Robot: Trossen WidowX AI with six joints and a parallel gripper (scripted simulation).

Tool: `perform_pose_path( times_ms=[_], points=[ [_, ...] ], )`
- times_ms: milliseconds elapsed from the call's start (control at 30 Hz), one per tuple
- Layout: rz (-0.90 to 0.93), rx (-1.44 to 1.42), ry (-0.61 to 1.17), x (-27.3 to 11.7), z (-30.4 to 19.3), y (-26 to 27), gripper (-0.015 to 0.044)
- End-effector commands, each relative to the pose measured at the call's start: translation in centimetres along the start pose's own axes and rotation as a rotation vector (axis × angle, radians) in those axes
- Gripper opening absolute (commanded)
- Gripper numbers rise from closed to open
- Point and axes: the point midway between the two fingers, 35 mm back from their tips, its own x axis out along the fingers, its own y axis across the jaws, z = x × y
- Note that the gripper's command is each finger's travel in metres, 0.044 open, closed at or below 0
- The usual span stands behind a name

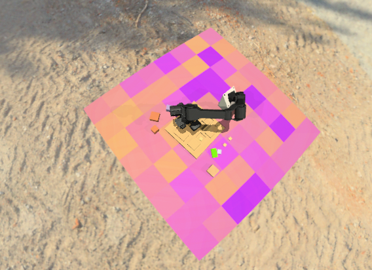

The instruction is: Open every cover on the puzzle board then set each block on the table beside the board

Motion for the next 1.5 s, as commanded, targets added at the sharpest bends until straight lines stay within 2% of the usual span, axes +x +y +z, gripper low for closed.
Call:
perform_pose_path(
  times_ms=[0,267,833,1467],
  points=[
    [0.010,0.067,0.003,0.1,-0.1,-2.5,0.0000],
    [0.015,0.090,0.003,0.9,-0.1,-3.5,0.0000],
    [0.019,0.089,0.002,8.7,0.1,-3.2,0.0000],
    [0.020,0.089,0.002,10.1,0.2,-3.1,0.0000]
  ],
)
